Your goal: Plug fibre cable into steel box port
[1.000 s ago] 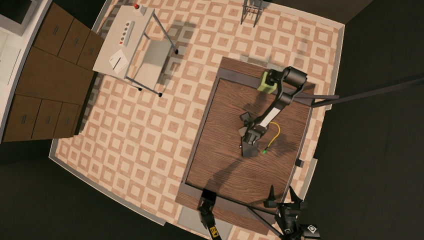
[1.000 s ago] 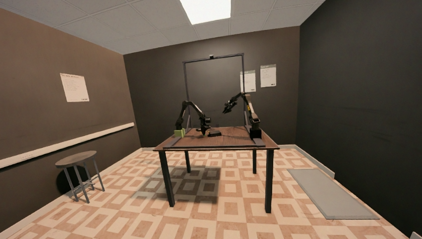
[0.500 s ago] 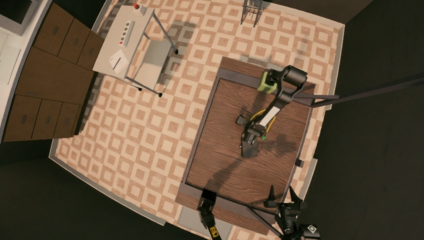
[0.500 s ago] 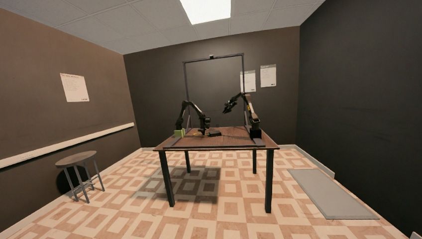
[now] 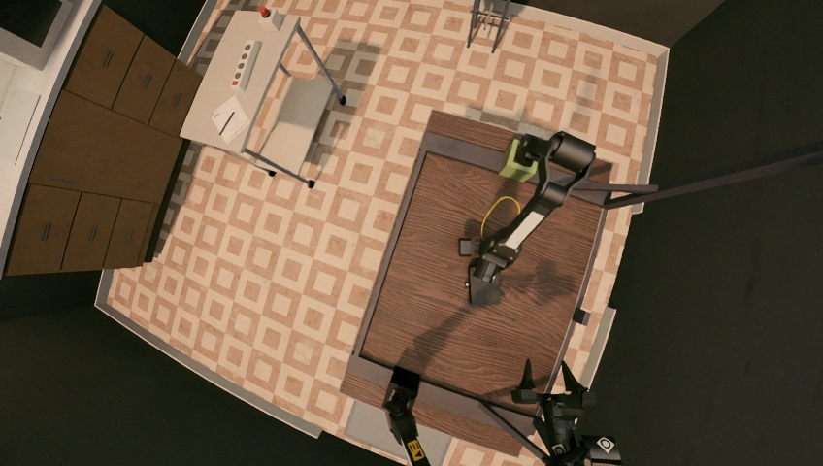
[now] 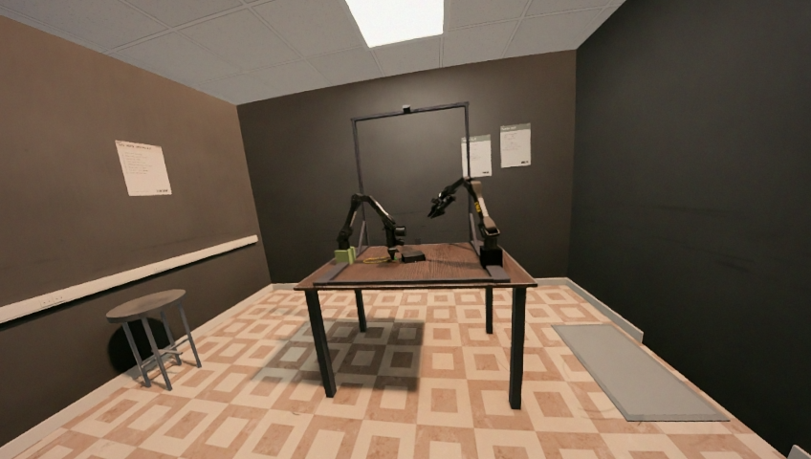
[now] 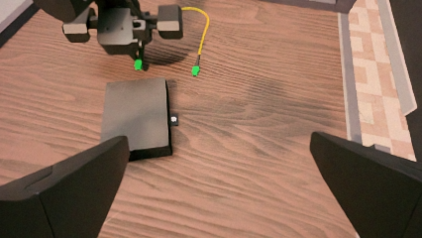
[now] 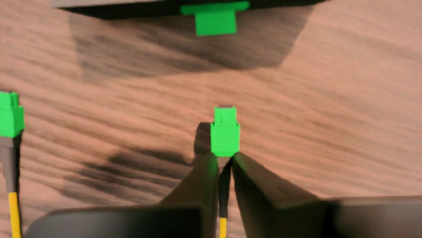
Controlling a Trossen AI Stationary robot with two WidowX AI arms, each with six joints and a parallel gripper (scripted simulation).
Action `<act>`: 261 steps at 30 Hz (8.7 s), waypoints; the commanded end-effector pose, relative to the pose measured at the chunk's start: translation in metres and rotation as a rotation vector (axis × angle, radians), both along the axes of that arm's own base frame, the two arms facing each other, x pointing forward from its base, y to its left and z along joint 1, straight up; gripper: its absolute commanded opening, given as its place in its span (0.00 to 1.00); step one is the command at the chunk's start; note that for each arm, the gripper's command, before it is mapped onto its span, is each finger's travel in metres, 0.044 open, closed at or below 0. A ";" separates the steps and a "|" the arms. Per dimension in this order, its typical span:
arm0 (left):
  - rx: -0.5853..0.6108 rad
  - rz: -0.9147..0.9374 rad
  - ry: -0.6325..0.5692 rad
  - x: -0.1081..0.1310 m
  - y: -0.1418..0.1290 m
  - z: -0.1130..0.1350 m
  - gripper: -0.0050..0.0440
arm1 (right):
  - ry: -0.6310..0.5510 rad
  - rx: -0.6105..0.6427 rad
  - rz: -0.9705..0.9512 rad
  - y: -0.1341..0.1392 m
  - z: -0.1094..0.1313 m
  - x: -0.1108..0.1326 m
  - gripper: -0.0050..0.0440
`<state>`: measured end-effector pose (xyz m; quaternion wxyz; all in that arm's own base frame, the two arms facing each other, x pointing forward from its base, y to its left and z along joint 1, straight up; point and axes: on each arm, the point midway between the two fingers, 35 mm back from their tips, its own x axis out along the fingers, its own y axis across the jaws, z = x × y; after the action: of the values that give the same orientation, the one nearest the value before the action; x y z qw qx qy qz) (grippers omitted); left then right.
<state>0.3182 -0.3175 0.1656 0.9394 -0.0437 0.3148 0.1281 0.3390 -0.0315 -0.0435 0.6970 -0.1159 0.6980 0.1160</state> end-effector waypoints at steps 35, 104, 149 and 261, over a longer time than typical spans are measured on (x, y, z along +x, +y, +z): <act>-0.022 0.001 -0.014 0.000 0.000 0.010 1.00 | -0.047 -0.003 0.056 0.009 0.018 0.033 0.00; -0.022 0.001 -0.014 0.000 0.000 0.010 1.00 | -0.067 0.005 0.070 0.017 0.013 0.049 0.00; -0.022 0.001 -0.014 0.000 0.000 0.010 1.00 | 0.023 -0.028 0.081 0.016 0.011 0.046 0.00; -0.022 0.001 -0.014 0.000 0.000 0.010 1.00 | -0.933 0.404 0.021 -0.004 -0.016 -0.041 0.38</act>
<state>0.3182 -0.3175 0.1656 0.9394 -0.0437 0.3148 0.1281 0.3053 -0.0330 -0.0609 0.9335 -0.0353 0.2970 0.1979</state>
